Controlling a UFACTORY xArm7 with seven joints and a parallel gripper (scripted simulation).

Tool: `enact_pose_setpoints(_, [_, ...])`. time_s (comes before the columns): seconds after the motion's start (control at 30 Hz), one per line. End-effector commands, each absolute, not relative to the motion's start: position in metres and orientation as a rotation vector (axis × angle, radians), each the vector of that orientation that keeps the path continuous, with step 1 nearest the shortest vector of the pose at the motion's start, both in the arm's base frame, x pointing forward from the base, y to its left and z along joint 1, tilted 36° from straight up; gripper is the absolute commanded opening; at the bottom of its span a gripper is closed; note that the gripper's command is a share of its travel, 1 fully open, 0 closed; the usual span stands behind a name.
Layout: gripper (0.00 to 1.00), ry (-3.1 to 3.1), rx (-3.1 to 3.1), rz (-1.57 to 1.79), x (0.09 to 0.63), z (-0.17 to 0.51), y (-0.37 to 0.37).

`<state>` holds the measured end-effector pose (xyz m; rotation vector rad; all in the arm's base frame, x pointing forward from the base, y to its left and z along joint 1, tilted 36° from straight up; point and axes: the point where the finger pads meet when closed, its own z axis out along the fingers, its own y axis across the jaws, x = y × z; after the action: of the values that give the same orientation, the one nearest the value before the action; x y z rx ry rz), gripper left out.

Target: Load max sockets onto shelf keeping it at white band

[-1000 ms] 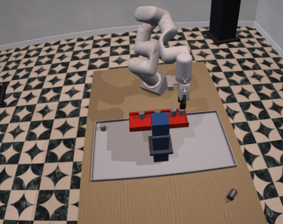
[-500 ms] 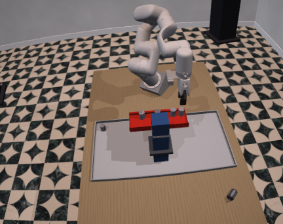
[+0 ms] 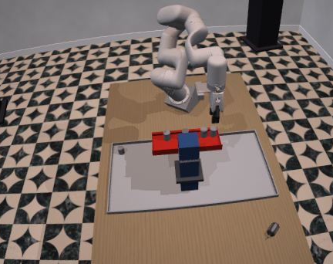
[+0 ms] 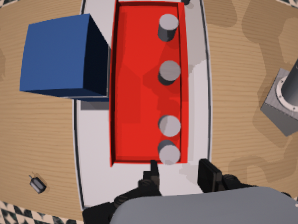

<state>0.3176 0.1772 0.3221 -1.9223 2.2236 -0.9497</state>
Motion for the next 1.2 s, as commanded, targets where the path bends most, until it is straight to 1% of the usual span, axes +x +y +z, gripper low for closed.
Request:
enact_pose_setpoints(0.0, [0.52,2.219,-1.922,-0.951,0.318,0.324,0.178])
enact_pose_setpoints(0.03, [1.00,2.219,-1.922,-0.953,0.316,0.324,0.178])
enact_pose_setpoints(0.07, [1.00,2.221,-1.922,-0.964,0.307,0.328,0.174])
enact_pose_setpoints(0.13, [1.00,2.228,-1.916,-1.005,0.260,0.344,0.154])
enact_pose_setpoints(0.2, [1.00,2.228,-1.916,-1.005,0.260,0.344,0.154])
enact_pose_setpoints(0.23, [1.00,2.231,-1.910,-1.012,0.233,0.351,0.142])
enact_pose_setpoints(0.33, [1.00,2.231,-1.910,-1.012,0.227,0.353,0.139])
enact_pose_setpoints(0.37, [1.00,2.231,-1.907,-1.003,0.194,0.358,0.123])
enact_pose_setpoints(0.43, [1.00,2.231,-1.907,-1.003,0.194,0.358,0.123])
enact_pose_setpoints(0.47, [1.00,2.229,-1.908,-0.982,0.167,0.359,0.109])
enact_pose_setpoints(0.53, [1.00,2.229,-1.908,-0.982,0.167,0.359,0.109])
enact_pose_setpoints(0.57, [1.00,2.226,-1.911,-0.961,0.149,0.358,0.099])
enact_pose_setpoints(0.7, [1.00,2.222,-1.915,-0.950,0.140,0.357,0.094])
enact_pose_setpoints(0.8, [1.00,2.155,-1.965,-1.055,0.133,0.362,0.110])
enact_pose_setpoints(0.87, [1.00,2.026,-2.044,-1.240,0.120,0.365,0.140])
enact_pose_setpoints(0.9, [1.00,2.026,-2.044,-1.240,0.120,0.365,0.140])
enact_pose_setpoints(0.93, [1.00,1.935,-2.090,-1.361,0.110,0.365,0.160])
enact_pose_setpoints(1.0, [1.00,1.935,-2.090,-1.361,0.110,0.365,0.160])
enact_pose_setpoints(1.03, [1.00,1.828,-2.134,-1.494,0.098,0.361,0.182])
enact_pose_setpoints(1.1, [1.00,1.828,-2.134,-1.494,0.098,0.361,0.182])
enact_pose_setpoints(1.13, [1.00,1.710,-2.172,-1.632,0.084,0.354,0.204])
enact_pose_setpoints(1.17, [1.00,1.710,-2.172,-1.632,0.084,0.354,0.204])
